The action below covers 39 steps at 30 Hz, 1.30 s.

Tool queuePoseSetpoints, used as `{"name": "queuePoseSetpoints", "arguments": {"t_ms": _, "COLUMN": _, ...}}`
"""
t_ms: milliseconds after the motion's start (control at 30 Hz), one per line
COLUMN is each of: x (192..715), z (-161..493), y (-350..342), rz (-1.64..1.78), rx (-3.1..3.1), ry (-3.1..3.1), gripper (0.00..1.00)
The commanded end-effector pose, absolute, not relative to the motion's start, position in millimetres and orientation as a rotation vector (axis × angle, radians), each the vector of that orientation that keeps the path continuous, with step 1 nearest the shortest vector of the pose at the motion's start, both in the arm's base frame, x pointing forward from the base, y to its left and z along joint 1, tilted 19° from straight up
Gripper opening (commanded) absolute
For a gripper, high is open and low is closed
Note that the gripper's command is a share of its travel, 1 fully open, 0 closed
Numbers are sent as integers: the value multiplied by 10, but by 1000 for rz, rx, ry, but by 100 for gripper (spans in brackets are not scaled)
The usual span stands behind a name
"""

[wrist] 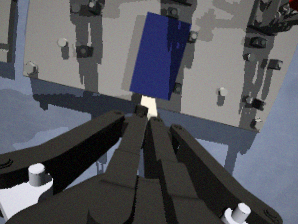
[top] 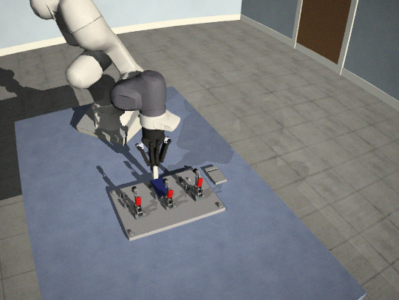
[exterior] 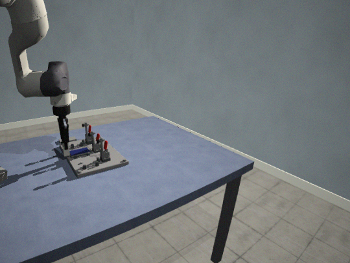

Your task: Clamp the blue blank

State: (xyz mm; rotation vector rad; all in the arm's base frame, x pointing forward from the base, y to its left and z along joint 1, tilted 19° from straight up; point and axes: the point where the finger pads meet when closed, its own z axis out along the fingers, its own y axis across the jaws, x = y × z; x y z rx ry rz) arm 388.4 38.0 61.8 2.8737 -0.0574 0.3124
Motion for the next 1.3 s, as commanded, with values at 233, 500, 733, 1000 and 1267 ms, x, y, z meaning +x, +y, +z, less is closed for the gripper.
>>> {"name": "queuePoseSetpoints", "arguments": {"t_ms": 233, "x": 3912, "z": 625, "y": 389, "rz": 312, "rx": 2876, "ry": -45, "gripper": 0}}
{"name": "queuePoseSetpoints", "arguments": {"t_ms": 500, "x": 3927, "z": 628, "y": 389, "rz": 312, "rx": 2876, "ry": -45, "gripper": 0}}
{"name": "queuePoseSetpoints", "arguments": {"t_ms": 733, "x": 3942, "z": 631, "y": 388, "rz": 312, "rx": 2876, "ry": -45, "gripper": 0}}
{"name": "queuePoseSetpoints", "arguments": {"t_ms": 1000, "x": 3942, "z": 631, "y": 388, "rz": 312, "rx": 2876, "ry": -45, "gripper": 0}}
{"name": "queuePoseSetpoints", "arguments": {"t_ms": 1267, "x": 3809, "z": 602, "y": 389, "rz": 312, "rx": 2876, "ry": -45, "gripper": 0}}
